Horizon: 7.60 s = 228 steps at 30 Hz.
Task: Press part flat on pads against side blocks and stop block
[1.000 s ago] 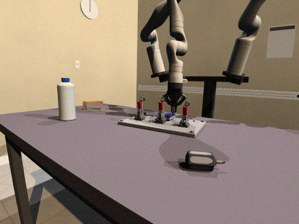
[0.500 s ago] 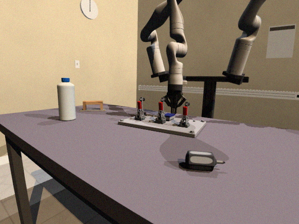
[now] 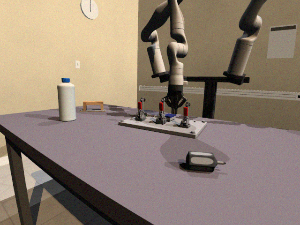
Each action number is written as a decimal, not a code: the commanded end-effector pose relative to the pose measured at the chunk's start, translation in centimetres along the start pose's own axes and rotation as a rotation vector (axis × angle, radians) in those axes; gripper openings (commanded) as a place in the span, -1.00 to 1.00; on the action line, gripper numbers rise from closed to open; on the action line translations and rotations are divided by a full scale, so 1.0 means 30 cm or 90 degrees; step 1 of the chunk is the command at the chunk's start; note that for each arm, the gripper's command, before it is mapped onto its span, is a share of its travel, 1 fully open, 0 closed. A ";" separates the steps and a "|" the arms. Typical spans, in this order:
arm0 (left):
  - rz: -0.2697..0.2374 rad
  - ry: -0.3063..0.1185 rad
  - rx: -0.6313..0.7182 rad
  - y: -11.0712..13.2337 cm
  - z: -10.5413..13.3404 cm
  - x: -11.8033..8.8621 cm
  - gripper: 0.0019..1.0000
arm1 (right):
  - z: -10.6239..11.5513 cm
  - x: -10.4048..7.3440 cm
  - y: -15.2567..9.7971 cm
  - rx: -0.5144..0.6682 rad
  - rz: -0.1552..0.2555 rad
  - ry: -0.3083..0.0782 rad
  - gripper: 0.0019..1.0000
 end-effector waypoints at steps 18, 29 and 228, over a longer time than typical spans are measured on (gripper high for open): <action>0.000 -0.001 0.000 0.001 0.001 -0.003 1.00 | 0.002 -0.002 0.002 0.000 0.001 -0.001 -0.80; 0.000 -0.001 0.000 0.001 0.001 -0.003 1.00 | 0.002 0.003 0.002 0.000 0.001 -0.001 -0.80; 0.000 -0.001 0.000 0.001 0.001 -0.003 1.00 | 0.069 0.014 -0.004 0.000 0.001 -0.001 -0.80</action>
Point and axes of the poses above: on each arm, the point where the finger pads meet when closed, its own x axis out along the fingers, its own y axis across the jaws, z = x × y, the point moved 6 cm from there along -x, back along the fingers, and after that the axes turned 5 degrees about -x, right-handed, at the moved point
